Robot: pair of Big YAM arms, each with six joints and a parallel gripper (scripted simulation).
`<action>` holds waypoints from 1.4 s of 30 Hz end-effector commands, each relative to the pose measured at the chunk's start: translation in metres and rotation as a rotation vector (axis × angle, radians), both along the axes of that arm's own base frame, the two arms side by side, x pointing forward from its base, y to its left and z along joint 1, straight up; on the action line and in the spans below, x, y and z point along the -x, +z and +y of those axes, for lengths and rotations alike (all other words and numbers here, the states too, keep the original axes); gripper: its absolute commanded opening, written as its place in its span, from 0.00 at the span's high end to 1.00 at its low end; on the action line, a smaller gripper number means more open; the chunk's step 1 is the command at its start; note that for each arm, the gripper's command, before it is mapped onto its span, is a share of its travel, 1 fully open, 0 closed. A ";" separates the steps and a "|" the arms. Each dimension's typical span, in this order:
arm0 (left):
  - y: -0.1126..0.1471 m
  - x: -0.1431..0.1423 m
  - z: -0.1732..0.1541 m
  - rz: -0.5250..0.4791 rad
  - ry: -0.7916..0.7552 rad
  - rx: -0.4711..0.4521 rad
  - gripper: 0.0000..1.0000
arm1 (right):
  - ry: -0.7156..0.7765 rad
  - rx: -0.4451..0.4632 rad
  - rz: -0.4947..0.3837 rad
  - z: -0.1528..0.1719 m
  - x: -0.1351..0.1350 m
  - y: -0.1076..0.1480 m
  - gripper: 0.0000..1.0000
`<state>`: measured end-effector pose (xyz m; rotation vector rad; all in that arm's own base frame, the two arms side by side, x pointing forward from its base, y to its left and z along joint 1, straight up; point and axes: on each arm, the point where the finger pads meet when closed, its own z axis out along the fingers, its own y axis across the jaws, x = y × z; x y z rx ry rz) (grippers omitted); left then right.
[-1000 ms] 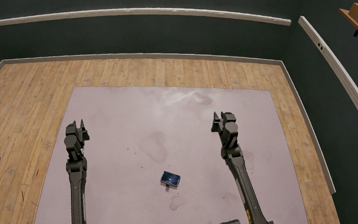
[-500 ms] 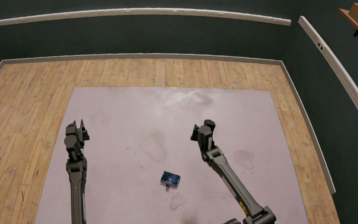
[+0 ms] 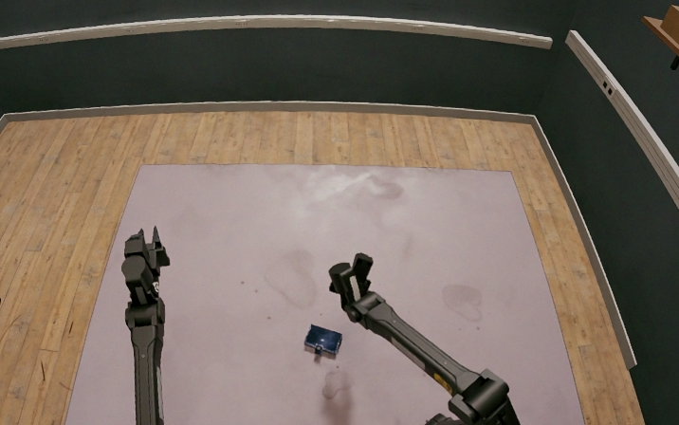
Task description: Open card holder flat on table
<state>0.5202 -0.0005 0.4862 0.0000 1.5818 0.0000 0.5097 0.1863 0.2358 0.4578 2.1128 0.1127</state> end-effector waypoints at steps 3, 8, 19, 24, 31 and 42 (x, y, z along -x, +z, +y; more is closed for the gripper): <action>0.022 0.001 0.000 -0.039 0.000 0.000 0.64 | -0.071 -0.040 0.070 0.032 0.020 -0.038 0.64; 0.022 0.001 0.000 -0.039 0.000 0.000 0.64 | -0.097 -0.052 0.054 0.053 0.022 -0.032 0.64; 0.022 0.001 0.000 -0.039 0.000 0.000 0.64 | -0.178 0.075 0.112 0.088 0.092 -0.114 0.64; 0.022 0.001 0.000 -0.039 0.000 0.000 0.64 | -0.193 0.123 0.111 0.089 0.114 -0.135 0.64; 0.022 0.001 0.000 -0.039 0.000 0.000 0.64 | -0.209 0.202 0.055 0.102 0.151 -0.157 0.64; 0.022 0.001 0.000 -0.039 0.000 0.000 0.64 | -0.194 0.223 -0.039 0.131 0.171 -0.153 0.64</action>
